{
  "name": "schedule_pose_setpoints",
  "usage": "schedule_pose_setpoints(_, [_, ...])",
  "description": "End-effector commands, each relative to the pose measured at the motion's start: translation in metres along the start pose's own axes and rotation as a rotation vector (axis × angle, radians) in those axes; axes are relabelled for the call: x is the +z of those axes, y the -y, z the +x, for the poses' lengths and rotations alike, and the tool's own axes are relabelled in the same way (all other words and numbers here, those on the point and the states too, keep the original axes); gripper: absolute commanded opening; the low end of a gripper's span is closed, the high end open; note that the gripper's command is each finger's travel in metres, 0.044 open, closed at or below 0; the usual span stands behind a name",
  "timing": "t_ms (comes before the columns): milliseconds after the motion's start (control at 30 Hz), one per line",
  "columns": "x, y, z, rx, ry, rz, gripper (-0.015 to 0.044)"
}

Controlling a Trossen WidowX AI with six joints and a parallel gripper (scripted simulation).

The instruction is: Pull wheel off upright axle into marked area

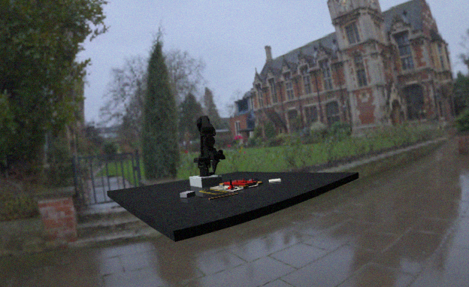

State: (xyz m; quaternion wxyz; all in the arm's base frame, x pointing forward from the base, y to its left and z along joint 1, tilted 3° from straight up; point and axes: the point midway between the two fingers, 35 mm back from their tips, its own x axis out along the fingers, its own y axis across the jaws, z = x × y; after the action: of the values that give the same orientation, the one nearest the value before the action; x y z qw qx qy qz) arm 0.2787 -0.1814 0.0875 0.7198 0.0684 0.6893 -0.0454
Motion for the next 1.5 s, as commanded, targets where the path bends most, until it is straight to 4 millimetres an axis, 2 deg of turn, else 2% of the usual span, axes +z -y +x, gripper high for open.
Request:
schedule_pose_setpoints(0, [-0.002, 0.001, 0.007, -0.002, -0.003, -0.007, 0.0000])
schedule_pose_setpoints(300, [-0.001, 0.002, 0.030, -0.002, -0.003, -0.007, 0.0000])
schedule_pose_setpoints(633, [-0.002, 0.001, 0.094, -0.001, -0.003, -0.007, 0.0000])
schedule_pose_setpoints(733, [-0.003, 0.001, 0.103, -0.001, -0.004, -0.007, 0.0000])
schedule_pose_setpoints(833, [-0.003, 0.001, 0.103, -0.001, -0.004, -0.007, 0.0000])
schedule_pose_setpoints(1200, [-0.004, 0.000, 0.098, 0.005, -0.011, -0.011, 0.0289])
schedule_pose_setpoints(1300, [-0.002, 0.001, 0.084, 0.004, -0.009, -0.010, 0.0300])
schedule_pose_setpoints(1467, [-0.002, 0.001, 0.044, -0.001, -0.004, -0.008, 0.0300])
